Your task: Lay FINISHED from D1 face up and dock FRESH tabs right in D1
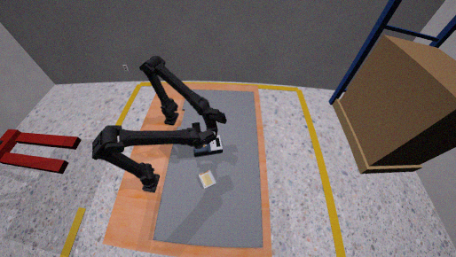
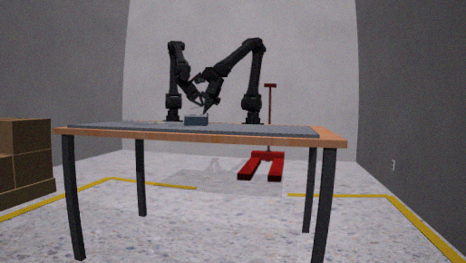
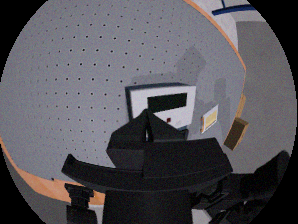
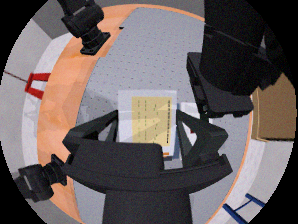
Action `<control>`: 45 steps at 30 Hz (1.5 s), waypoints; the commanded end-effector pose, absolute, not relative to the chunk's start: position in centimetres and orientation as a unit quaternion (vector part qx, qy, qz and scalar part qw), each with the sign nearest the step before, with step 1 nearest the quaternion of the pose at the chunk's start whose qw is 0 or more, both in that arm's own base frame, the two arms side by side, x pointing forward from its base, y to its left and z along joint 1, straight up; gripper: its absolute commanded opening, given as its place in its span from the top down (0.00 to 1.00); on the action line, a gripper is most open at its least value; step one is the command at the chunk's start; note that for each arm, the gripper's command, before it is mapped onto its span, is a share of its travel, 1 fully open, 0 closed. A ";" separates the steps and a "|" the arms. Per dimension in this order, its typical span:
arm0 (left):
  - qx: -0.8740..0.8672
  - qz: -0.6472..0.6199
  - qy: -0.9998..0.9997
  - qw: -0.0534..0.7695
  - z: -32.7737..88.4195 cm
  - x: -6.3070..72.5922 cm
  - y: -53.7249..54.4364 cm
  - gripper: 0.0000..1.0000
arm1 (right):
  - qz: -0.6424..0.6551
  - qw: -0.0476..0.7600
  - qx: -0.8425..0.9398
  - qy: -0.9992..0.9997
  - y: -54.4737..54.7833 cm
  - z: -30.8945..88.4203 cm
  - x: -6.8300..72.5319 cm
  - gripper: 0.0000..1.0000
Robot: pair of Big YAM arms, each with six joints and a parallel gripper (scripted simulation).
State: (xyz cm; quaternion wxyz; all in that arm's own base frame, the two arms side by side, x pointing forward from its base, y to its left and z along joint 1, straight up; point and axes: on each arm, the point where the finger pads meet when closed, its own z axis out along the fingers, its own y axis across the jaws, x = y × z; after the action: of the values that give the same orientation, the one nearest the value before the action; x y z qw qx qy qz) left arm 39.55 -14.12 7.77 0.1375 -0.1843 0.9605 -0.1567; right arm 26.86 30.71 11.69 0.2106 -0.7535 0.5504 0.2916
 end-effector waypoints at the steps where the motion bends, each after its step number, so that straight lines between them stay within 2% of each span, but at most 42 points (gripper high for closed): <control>1: -0.190 -0.129 0.969 0.088 4.4 37.9 -13.4 1.00 | 0.289 0.219 -0.755 0.547 30.9 11.9 27.1 1.00; 45: -0.190 -0.129 0.969 0.088 8.1 39.6 -14.1 1.00 | 0.289 0.219 -0.755 0.547 30.9 11.9 27.1 1.00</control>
State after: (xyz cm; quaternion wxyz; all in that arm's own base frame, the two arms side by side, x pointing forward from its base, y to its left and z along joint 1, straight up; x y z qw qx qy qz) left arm 38.77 -13.90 7.74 0.0901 -0.1901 0.9686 -0.1324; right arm 26.86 30.71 11.69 0.2106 -0.7535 0.5504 0.2916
